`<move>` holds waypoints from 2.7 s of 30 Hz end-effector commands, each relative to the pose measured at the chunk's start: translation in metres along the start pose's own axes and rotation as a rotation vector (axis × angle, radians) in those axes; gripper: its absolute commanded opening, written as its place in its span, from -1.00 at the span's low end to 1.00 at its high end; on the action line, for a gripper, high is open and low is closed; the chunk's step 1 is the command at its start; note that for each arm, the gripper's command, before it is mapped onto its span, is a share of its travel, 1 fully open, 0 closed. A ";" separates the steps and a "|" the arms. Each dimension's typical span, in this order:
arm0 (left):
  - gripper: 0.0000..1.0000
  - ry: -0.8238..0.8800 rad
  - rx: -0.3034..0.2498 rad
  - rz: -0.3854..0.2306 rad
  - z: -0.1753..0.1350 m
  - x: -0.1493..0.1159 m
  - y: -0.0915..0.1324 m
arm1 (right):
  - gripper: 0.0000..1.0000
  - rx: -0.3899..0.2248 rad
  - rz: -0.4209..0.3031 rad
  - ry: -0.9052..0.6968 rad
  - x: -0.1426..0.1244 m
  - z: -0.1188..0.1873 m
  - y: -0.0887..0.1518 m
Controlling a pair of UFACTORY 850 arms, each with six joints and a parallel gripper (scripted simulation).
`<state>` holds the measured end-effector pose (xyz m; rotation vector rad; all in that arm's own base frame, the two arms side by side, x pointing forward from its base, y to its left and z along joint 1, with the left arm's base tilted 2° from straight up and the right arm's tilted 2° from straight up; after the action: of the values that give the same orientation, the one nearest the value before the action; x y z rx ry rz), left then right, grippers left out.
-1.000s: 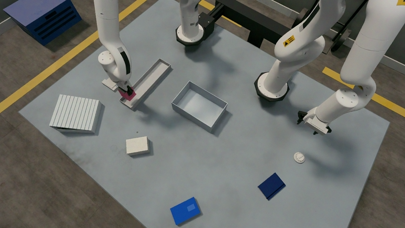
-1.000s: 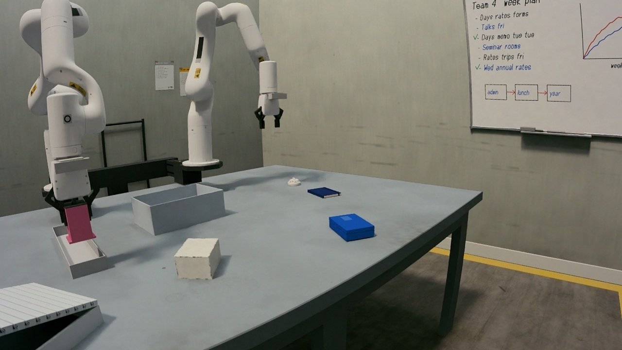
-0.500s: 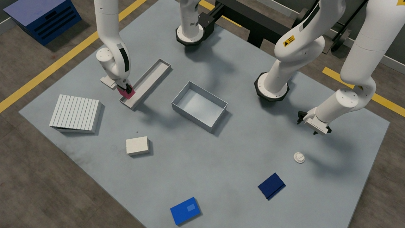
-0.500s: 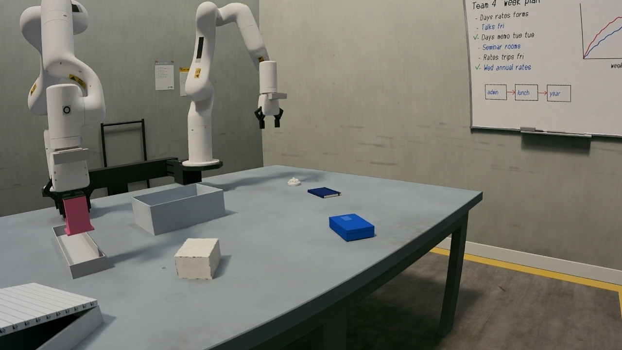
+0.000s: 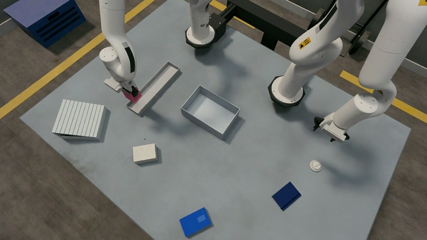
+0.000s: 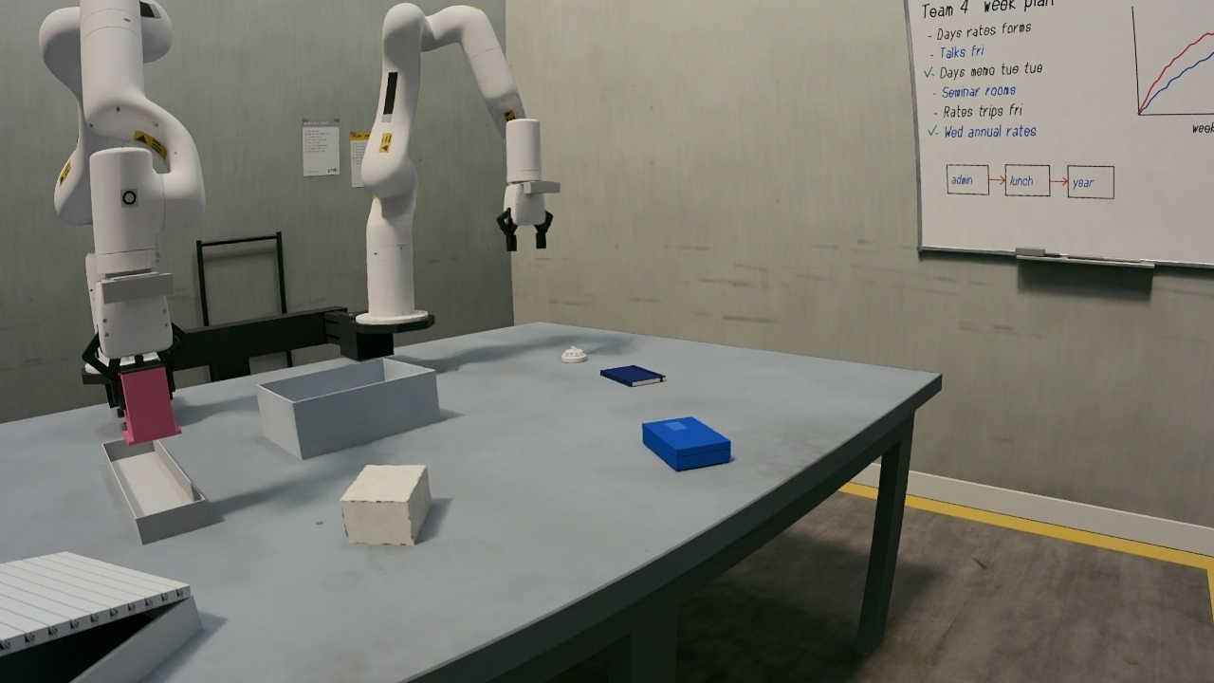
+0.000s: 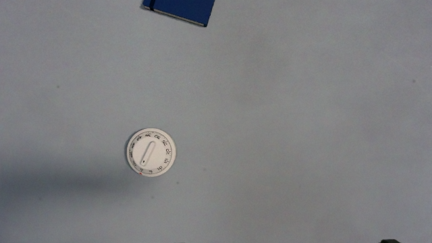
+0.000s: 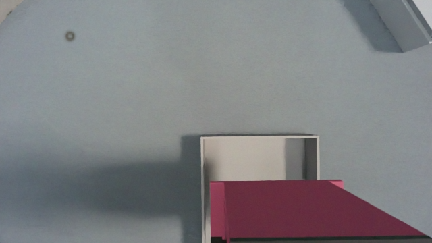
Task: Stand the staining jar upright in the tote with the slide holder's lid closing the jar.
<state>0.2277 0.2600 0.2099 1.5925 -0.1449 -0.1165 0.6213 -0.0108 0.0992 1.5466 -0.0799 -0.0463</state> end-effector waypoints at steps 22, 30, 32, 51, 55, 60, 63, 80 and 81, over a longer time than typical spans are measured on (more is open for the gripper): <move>1.00 0.000 0.001 0.001 -0.001 0.000 0.000 | -1.00 0.000 0.002 0.008 -0.004 -0.009 0.003; 1.00 0.000 0.001 0.001 -0.001 0.000 0.000 | -1.00 0.000 0.002 0.008 -0.016 -0.033 0.003; 1.00 0.000 0.001 0.001 -0.001 0.000 0.000 | -1.00 0.000 0.002 0.008 -0.019 -0.039 0.003; 1.00 0.000 0.001 0.001 -0.001 0.000 0.000 | -1.00 0.001 0.002 0.008 -0.044 -0.089 0.003; 1.00 0.000 0.001 0.001 -0.001 0.000 0.000 | -1.00 0.001 0.002 0.008 -0.049 -0.098 0.003; 1.00 0.000 0.001 0.001 -0.001 0.000 0.000 | -1.00 0.001 0.002 0.008 -0.055 -0.110 0.003; 1.00 0.000 0.001 0.001 -0.001 0.000 0.000 | -1.00 0.001 0.002 0.008 -0.060 -0.119 0.003; 1.00 0.000 0.001 0.001 -0.001 0.000 0.000 | -1.00 0.001 0.002 0.008 -0.082 -0.164 0.003; 1.00 0.000 0.001 0.001 -0.001 0.000 0.000 | -1.00 0.001 0.002 0.008 -0.084 -0.167 0.003</move>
<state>0.2277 0.2600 0.2099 1.5925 -0.1449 -0.1165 0.5558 0.1480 0.0959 1.5476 -0.0725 -0.0406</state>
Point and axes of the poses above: on each arm, the point where the finger pads meet when closed, its own y axis back along the fingers, its own z axis across the jaws, x = y × z, the point moved 4 cm from there along y, back along the fingers, and after that the axes turned 8 degrees about -y, right-handed, at the moved point
